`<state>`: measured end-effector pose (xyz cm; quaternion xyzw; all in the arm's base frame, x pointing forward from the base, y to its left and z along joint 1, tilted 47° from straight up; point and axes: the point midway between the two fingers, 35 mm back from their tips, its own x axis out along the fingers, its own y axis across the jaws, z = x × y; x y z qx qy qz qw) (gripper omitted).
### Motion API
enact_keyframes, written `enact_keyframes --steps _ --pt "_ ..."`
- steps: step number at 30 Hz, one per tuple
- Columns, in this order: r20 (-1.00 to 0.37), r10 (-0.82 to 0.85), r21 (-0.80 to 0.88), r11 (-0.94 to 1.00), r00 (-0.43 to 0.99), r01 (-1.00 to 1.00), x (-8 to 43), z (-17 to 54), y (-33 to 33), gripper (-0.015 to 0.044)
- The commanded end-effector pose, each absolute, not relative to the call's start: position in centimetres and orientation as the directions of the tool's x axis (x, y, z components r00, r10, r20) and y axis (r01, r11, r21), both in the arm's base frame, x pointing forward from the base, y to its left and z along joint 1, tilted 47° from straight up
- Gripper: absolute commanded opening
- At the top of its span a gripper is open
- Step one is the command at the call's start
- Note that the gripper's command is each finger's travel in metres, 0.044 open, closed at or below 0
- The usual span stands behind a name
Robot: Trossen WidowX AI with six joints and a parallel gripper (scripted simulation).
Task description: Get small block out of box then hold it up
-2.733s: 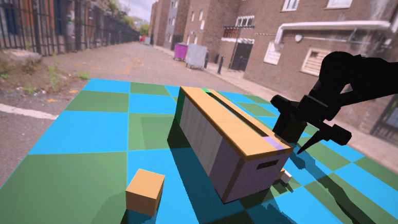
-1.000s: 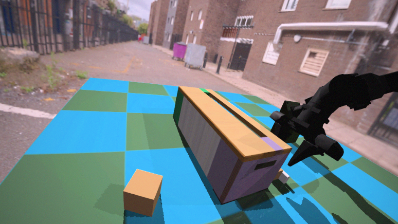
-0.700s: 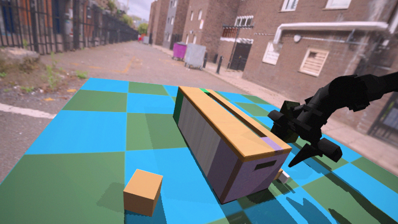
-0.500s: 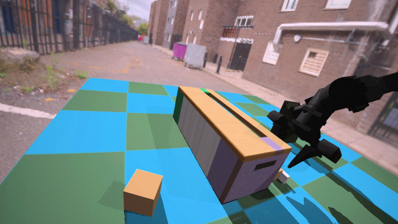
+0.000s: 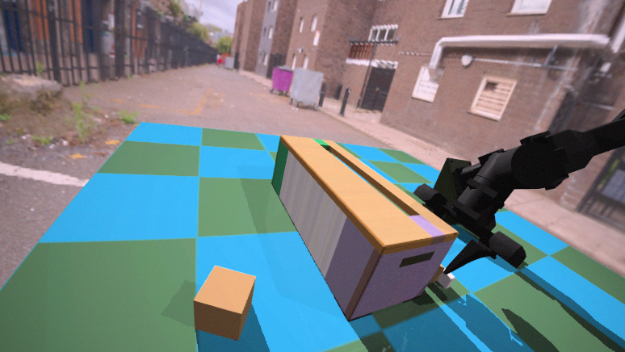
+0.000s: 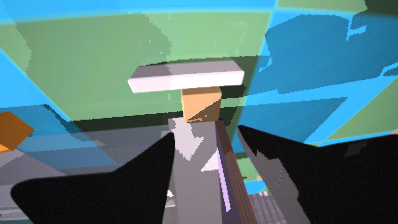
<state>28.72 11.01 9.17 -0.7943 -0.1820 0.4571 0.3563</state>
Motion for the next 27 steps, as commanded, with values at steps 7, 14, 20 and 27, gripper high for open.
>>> enact_keyframes --steps 7,14,20,27 --pt "-0.6 0.613 -0.732 -0.68 0.514 -0.043 28.8 7.8 12.2 0.0285" --pt "-0.597 0.614 -0.734 -0.678 0.516 -0.042 28.8 7.0 13.0 0.0285" --pt "-0.595 0.615 -0.736 -0.676 0.517 -0.042 28.8 6.6 13.5 0.0285" --pt "-0.595 0.615 -0.736 -0.676 0.517 -0.042 28.8 6.6 13.5 0.0101"
